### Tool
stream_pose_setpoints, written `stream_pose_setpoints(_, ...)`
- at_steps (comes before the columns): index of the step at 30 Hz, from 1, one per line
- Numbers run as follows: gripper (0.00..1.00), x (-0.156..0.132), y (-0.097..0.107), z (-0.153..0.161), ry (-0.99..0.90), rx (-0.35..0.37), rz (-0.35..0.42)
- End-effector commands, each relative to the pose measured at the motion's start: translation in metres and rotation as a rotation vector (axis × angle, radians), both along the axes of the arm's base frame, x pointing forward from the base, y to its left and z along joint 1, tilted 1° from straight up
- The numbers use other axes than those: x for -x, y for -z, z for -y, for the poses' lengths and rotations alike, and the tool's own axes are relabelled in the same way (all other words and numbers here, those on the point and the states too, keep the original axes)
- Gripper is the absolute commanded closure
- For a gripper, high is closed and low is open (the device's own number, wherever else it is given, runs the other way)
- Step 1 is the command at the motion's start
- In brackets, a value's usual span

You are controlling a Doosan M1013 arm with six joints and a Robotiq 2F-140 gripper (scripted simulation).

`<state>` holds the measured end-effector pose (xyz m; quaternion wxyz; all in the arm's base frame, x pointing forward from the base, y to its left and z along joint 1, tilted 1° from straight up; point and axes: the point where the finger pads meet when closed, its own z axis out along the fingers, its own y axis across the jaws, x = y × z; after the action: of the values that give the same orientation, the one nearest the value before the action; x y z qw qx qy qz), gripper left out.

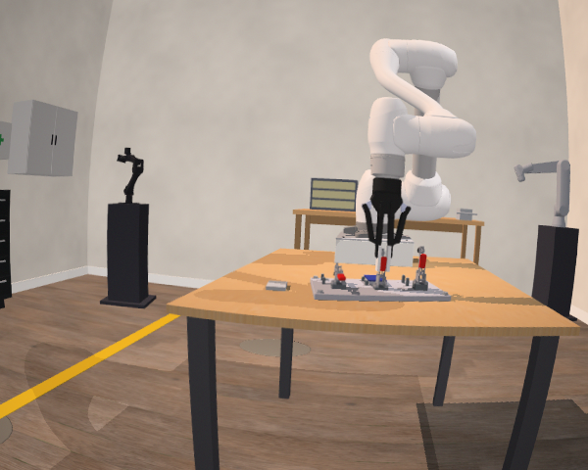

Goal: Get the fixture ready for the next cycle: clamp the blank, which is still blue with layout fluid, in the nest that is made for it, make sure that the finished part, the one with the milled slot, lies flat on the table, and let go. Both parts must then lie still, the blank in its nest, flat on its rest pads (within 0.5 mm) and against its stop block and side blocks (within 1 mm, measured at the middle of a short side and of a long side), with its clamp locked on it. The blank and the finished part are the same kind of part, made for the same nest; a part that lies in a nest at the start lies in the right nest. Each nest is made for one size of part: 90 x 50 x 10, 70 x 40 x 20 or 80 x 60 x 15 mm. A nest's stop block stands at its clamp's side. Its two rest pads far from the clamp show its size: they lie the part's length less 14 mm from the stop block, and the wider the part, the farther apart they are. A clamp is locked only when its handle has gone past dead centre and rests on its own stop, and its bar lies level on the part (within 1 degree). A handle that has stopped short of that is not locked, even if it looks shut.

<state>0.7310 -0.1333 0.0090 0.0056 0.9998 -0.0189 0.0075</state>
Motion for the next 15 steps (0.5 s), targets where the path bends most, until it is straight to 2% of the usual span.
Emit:
stream_pose_setpoints(1, 1.0, -0.0012, -0.0002, 0.0, 0.0, 0.0, 0.001)
stream_pose_setpoints(15, 1.0, -0.0078, -0.0001, 0.0003, 0.0, 0.0, 0.001)
